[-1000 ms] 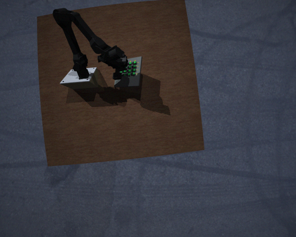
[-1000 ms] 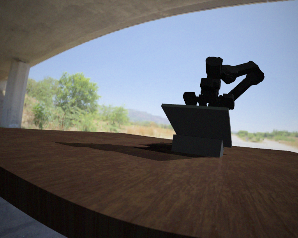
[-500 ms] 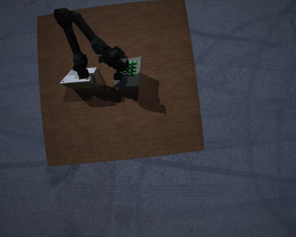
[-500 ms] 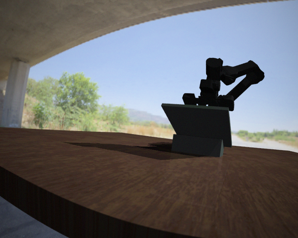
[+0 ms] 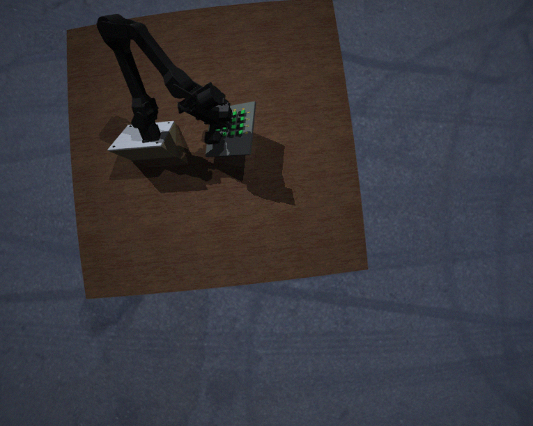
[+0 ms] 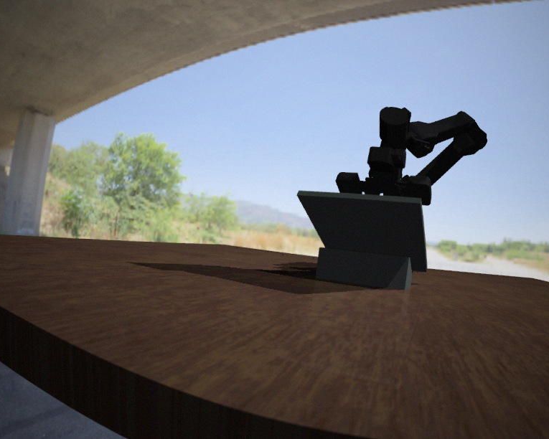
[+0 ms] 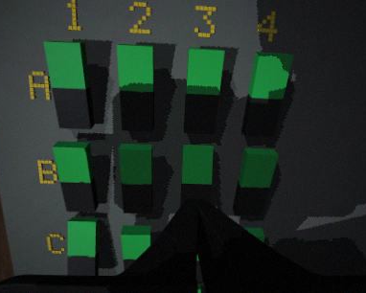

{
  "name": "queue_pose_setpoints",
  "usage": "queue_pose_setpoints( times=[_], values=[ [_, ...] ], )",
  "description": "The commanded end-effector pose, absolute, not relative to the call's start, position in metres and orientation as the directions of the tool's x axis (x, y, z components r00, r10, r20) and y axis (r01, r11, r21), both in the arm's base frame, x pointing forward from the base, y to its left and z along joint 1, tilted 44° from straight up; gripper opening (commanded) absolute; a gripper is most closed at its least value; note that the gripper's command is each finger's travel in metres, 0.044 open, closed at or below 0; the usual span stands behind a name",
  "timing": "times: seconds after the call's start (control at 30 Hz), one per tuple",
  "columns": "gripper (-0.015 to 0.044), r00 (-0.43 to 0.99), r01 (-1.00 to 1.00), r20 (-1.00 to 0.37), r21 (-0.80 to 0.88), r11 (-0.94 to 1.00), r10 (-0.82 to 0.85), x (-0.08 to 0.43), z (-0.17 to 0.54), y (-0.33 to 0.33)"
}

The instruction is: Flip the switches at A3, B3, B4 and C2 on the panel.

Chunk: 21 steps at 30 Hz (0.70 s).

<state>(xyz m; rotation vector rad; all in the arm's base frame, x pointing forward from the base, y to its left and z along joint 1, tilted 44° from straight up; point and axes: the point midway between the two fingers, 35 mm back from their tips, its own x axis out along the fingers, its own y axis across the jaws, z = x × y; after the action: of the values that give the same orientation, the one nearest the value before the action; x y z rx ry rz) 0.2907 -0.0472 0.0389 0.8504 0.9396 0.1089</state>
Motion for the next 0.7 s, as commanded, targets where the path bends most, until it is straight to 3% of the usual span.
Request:
queue_pose_setpoints(
  times=[0.0, 0.67],
  values=[
    [0.0000, 0.611, 0.271, -0.667, 0.682, 0.679, 0.427, 0.2911, 0.0384, -0.0476],
    [0.0000, 0.611, 0.271, -0.667, 0.683, 0.679, 0.427, 0.2927, 0.0366, -0.0464]
  ],
)
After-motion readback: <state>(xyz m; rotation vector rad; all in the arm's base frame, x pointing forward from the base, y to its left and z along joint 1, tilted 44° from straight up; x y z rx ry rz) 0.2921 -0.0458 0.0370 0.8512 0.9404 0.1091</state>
